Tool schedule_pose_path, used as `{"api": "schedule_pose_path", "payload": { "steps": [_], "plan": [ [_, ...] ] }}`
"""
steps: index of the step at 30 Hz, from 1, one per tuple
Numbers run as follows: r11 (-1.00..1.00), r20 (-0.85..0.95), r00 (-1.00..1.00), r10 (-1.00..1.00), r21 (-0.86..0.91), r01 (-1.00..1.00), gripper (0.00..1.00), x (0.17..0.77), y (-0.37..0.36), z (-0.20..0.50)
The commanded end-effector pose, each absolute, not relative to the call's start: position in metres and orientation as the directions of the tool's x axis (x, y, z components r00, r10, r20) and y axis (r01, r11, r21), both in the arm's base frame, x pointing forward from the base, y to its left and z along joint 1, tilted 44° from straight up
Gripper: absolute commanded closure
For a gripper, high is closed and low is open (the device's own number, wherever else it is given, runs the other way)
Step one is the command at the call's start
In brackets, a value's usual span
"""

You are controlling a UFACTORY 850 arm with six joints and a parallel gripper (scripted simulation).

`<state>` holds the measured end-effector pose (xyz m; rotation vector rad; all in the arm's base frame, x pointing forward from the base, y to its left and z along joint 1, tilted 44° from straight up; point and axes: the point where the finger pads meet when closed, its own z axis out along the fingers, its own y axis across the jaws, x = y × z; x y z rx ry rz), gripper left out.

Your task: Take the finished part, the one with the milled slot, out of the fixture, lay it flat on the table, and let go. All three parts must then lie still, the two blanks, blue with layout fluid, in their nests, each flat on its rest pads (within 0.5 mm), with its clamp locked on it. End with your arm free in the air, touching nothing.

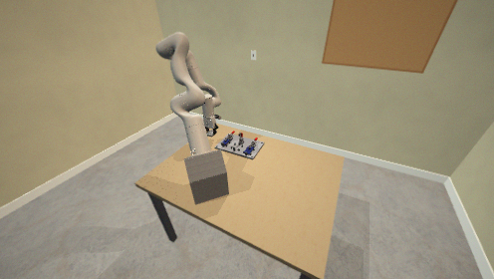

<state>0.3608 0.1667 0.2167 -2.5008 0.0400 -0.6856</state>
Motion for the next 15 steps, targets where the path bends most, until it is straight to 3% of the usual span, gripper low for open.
{"api": "schedule_pose_path", "payload": {
  "steps": [1, 15],
  "plan": [
    [-0.853, 0.465, 0.87, -0.166, -0.51, 0.11, 1.0, 0.361, 0.1666, 0.217],
    [-0.853, 0.465, 0.87, -0.166, -0.51, 0.11, 1.0, 0.3623, 0.168, 0.215]
  ]
}}
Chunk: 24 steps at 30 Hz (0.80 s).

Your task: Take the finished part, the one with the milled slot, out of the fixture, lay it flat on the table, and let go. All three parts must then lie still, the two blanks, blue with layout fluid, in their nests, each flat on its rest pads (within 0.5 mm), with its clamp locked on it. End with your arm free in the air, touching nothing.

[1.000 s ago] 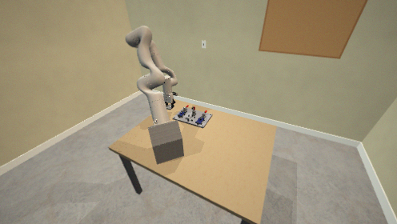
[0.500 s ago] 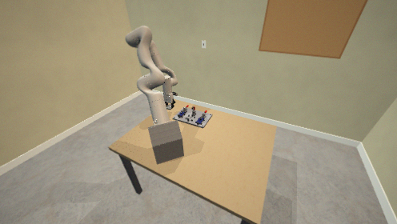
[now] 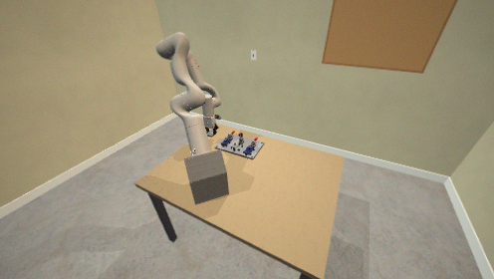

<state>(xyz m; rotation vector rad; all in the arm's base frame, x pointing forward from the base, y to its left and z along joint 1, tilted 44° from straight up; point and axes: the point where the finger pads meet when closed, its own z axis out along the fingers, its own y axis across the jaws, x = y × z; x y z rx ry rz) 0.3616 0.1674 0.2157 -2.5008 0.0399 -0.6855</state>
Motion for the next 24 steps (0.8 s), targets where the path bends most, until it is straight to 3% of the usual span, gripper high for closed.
{"api": "schedule_pose_path", "payload": {
  "steps": [1, 24],
  "plan": [
    [-0.853, 0.465, 0.87, -0.166, -0.51, 0.11, 1.0, 0.363, 0.168, 0.214],
    [-0.853, 0.465, 0.87, -0.166, -0.51, 0.11, 1.0, 0.382, 0.189, 0.185]
  ]
}}
